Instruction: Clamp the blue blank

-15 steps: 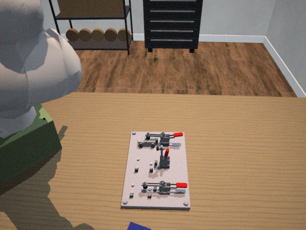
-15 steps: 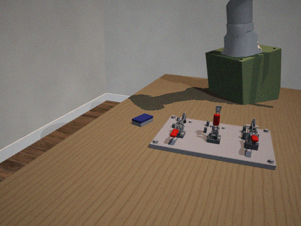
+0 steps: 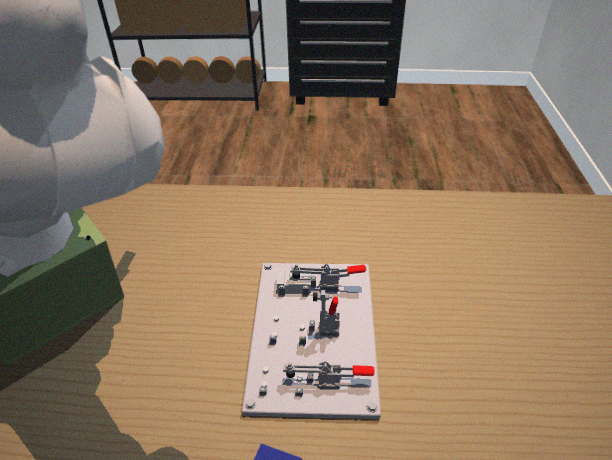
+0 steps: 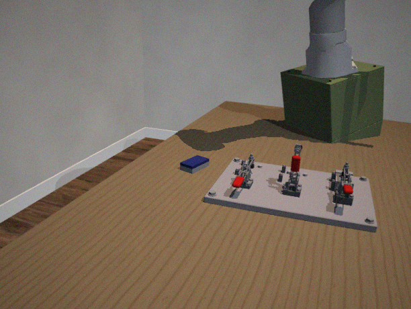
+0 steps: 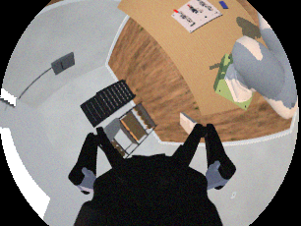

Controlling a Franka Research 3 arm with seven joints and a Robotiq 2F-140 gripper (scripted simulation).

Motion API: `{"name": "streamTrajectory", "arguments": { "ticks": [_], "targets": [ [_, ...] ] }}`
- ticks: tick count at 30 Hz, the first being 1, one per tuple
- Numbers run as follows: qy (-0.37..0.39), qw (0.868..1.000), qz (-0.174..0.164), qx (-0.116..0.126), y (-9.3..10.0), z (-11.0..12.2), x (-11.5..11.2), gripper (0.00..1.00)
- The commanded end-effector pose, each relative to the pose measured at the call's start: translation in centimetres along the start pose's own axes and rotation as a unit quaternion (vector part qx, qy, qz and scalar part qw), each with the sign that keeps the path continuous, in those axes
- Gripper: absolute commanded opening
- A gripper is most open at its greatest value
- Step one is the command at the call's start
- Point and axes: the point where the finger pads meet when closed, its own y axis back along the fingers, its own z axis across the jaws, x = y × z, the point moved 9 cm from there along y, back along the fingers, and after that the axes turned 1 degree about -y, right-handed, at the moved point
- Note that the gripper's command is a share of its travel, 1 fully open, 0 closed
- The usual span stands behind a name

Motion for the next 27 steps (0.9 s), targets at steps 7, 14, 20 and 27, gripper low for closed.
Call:
{"name": "streamTrajectory", "arguments": {
  "ticks": [7,14,20,27],
  "targets": [
    [0.007,1.0,0.007,-0.004,-0.7,-0.7,0.9,1.0],
    [0.054,0.996,0.051,-0.04,-5.4,-4.3,8.2,1.0],
    [0.066,0.995,0.061,-0.052,-6.7,-4.9,10.4,1.0],
    [0.091,0.989,0.084,-0.081,-9.5,-5.6,15.5,1.0]
  ]
}}
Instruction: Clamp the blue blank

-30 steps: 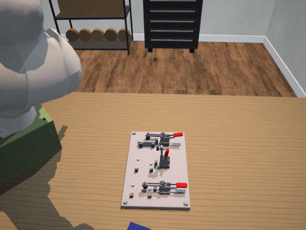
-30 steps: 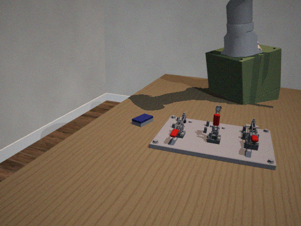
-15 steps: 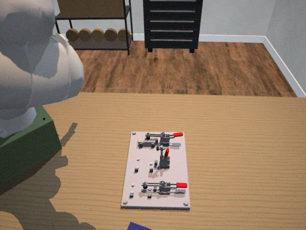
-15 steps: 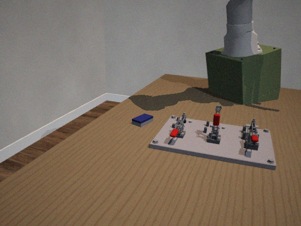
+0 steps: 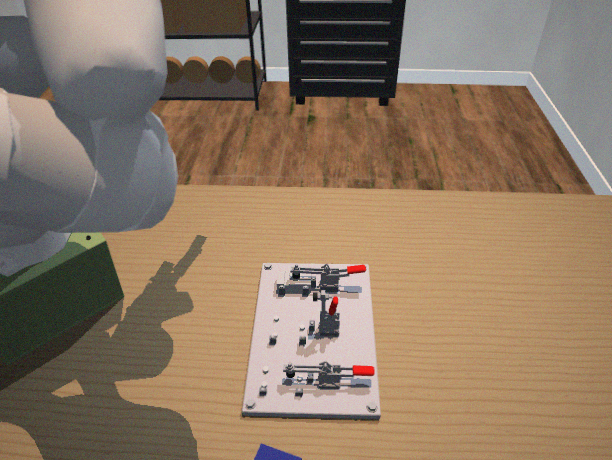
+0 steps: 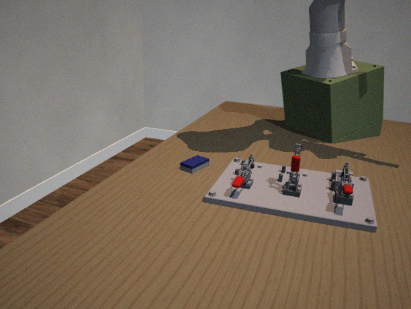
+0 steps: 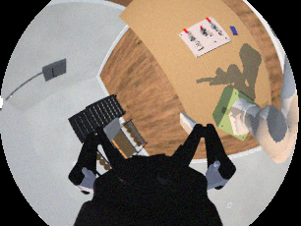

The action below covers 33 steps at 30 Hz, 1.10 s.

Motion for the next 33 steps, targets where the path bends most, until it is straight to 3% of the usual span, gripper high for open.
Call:
{"name": "streamTrajectory", "arguments": {
  "ticks": [1,2,3,6,7,11,12,16,17,21,22,26,27,31,32,33],
  "targets": [
    [0.06,0.998,0.017,-0.007,-0.8,-0.1,1.6,1.0],
    [0.06,0.998,0.017,-0.007,-0.8,-0.1,1.6,1.0],
    [0.074,0.997,0.028,-0.025,-2.7,-0.1,4.3,1.0],
    [0.074,0.997,0.028,-0.025,-2.7,-0.1,4.3,1.0],
    [0.088,0.994,0.039,-0.044,-4.6,0.1,7.1,1.0],
    [0.088,0.994,0.039,-0.044,-4.6,0.1,7.1,1.0],
    [0.103,0.991,0.048,-0.065,-6.6,0.7,10.0,1.0],
    [0.103,0.991,0.048,-0.065,-6.6,0.7,10.0,1.0],
    [0.117,0.988,0.056,-0.088,-8.6,1.6,13.0,1.0],
    [0.117,0.988,0.056,-0.088,-8.6,1.6,13.0,1.0],
    [0.132,0.983,0.062,-0.112,-10.4,2.8,15.8,1.0],
    [0.132,0.983,0.062,-0.112,-10.4,2.8,15.8,1.0],
    [0.146,0.978,0.066,-0.136,-12.2,4.3,18.6,1.0],
    [0.146,0.978,0.066,-0.136,-12.2,4.3,18.6,1.0],
    [0.159,0.972,0.068,-0.16,-13.8,6.1,21.2,1.0],
    [0.159,0.972,0.068,-0.16,-13.8,6.1,21.2,1.0]
  ]
}}
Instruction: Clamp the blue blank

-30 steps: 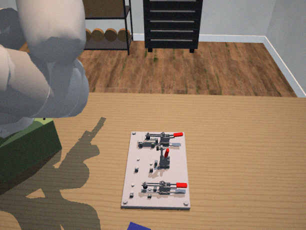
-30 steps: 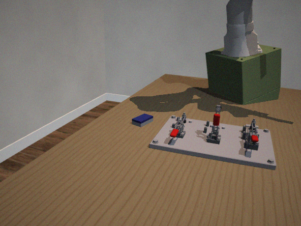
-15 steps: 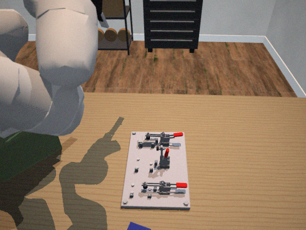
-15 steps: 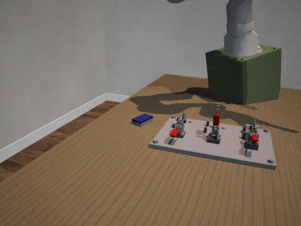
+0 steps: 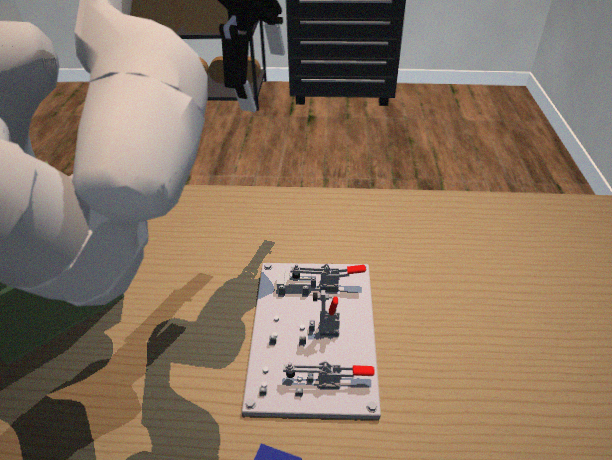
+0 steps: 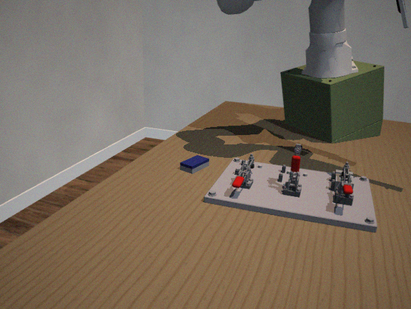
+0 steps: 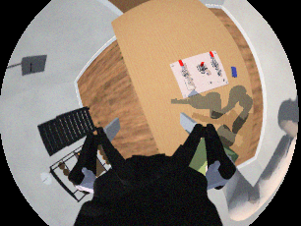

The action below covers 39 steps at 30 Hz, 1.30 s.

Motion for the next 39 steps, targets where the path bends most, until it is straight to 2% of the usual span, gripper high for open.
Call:
{"name": "streamTrajectory", "arguments": {
  "ticks": [1,3,4,7,8,11,12,15,16,18,19,20,21,22,23,24,25,27,30,39],
  "targets": [
    [0.063,0.998,0.007,-0.018,-1.5,1.2,1.6,1.0],
    [0.063,0.998,0.007,-0.018,-1.5,1.2,1.6,1.0],
    [0.078,0.996,0.007,-0.041,-3.8,3.0,3.4,1.0],
    [0.078,0.996,0.007,-0.041,-3.8,3.0,3.4,1.0],
    [0.091,0.994,0.005,-0.063,-5.9,4.9,4.9,1.0],
    [0.091,0.994,0.005,-0.063,-5.9,4.9,4.9,1.0],
    [0.104,0.991,0.002,-0.083,-7.8,6.7,6.2,1.0],
    [0.104,0.991,0.002,-0.083,-7.8,6.7,6.2,1.0],
    [0.115,0.988,-0.002,-0.101,-9.4,8.5,7.2,1.0],
    [0.115,0.988,-0.002,-0.101,-9.4,8.5,7.2,1.0],
    [0.125,0.985,-0.006,-0.116,-10.8,10.2,8.1,1.0],
    [0.125,0.985,-0.006,-0.116,-10.8,10.2,8.1,1.0],
    [0.134,0.983,-0.01,-0.129,-12.0,11.6,8.7,1.0],
    [0.134,0.983,-0.01,-0.129,-12.0,11.6,8.7,1.0],
    [0.14,0.98,-0.014,-0.14,-12.9,12.9,9.2,1.0],
    [0.14,0.98,-0.014,-0.14,-12.9,12.9,9.2,1.0],
    [0.146,0.978,-0.017,-0.148,-13.6,13.8,9.5,1.0],
    [0.146,0.978,-0.017,-0.148,-13.6,13.8,9.5,1.0],
    [0.153,0.975,-0.022,-0.16,-14.6,15.3,9.9,1.0],
    [0.154,0.975,-0.023,-0.16,-14.7,15.4,10.0,1.0]
  ]
}}
